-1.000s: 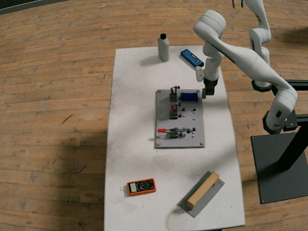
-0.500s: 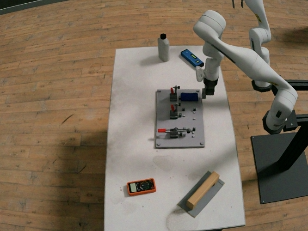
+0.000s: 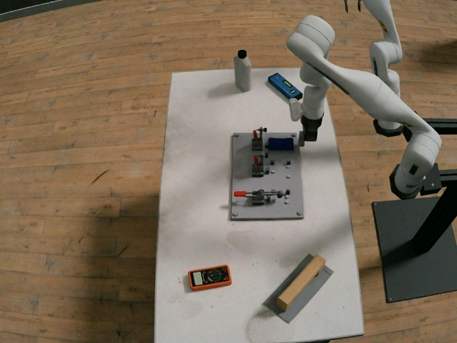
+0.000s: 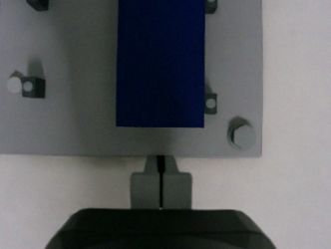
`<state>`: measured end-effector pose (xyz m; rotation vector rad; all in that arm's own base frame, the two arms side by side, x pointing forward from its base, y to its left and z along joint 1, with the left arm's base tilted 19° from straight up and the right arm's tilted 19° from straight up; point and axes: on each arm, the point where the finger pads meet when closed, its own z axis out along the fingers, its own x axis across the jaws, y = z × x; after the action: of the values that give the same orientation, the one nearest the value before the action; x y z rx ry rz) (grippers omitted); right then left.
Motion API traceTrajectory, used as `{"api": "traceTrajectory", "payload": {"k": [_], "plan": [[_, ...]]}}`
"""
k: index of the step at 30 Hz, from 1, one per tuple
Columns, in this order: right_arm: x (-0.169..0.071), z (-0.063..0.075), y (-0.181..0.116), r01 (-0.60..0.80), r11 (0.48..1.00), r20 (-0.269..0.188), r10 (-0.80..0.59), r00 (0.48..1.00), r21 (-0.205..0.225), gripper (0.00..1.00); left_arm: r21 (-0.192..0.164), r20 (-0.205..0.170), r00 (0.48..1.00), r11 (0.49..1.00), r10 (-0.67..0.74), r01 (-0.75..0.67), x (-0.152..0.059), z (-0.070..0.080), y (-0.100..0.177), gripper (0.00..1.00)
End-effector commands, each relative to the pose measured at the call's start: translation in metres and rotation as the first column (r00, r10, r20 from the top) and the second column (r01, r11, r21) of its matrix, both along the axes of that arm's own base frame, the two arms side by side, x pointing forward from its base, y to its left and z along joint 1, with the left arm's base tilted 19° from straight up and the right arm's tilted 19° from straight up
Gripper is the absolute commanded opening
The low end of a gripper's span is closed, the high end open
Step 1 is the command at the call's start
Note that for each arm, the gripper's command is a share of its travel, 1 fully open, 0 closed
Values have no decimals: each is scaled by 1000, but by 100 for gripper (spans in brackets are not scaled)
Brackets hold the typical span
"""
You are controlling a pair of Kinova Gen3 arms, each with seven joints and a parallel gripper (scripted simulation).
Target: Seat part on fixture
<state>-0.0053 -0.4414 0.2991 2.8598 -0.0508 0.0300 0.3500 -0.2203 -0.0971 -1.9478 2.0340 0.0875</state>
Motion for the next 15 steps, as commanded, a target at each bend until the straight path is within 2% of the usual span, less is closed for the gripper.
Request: {"api": "traceTrajectory", "payload": {"k": [1,15], "plan": [[0,1,0,0,1000,0,0,1000,-2,100,3,0,1000,1000,5,-5,1,1,0,0],[0,1,0,0,1000,0,0,1000,-2,100,2,1,1000,1000,6,-6,4,2,-1,0]]}}
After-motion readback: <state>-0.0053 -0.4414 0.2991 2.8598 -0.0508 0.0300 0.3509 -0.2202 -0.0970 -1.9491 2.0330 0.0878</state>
